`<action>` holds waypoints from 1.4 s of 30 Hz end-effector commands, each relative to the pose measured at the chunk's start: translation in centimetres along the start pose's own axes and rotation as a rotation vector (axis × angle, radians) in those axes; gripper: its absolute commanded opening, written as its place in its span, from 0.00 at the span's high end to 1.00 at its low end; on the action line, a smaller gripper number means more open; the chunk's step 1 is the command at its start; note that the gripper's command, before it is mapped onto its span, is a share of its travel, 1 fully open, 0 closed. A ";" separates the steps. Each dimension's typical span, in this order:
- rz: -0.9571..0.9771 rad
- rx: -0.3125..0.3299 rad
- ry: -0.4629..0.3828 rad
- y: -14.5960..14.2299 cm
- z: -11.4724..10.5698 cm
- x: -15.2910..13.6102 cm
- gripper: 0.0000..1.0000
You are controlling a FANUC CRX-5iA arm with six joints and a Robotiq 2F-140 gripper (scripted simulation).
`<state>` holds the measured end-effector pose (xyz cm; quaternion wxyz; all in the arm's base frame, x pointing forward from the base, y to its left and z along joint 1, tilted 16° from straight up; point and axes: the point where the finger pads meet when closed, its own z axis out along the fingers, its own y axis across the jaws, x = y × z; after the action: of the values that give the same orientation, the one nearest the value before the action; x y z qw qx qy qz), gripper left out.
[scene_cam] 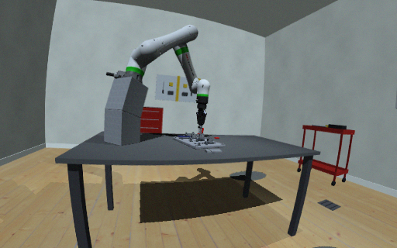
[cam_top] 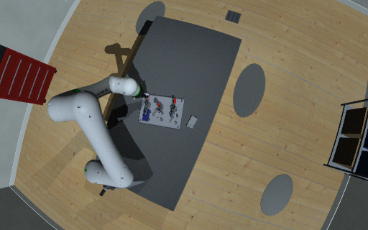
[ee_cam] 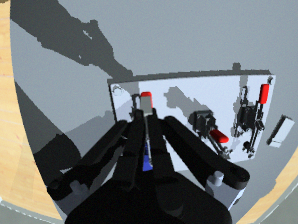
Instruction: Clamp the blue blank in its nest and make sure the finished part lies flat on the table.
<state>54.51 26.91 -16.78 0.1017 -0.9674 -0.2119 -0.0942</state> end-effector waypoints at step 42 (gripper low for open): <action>0.000 0.000 0.000 0.0 -1.2 0.0 1.00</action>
<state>54.37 26.71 -16.04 0.1017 -0.9674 -0.2119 -0.0939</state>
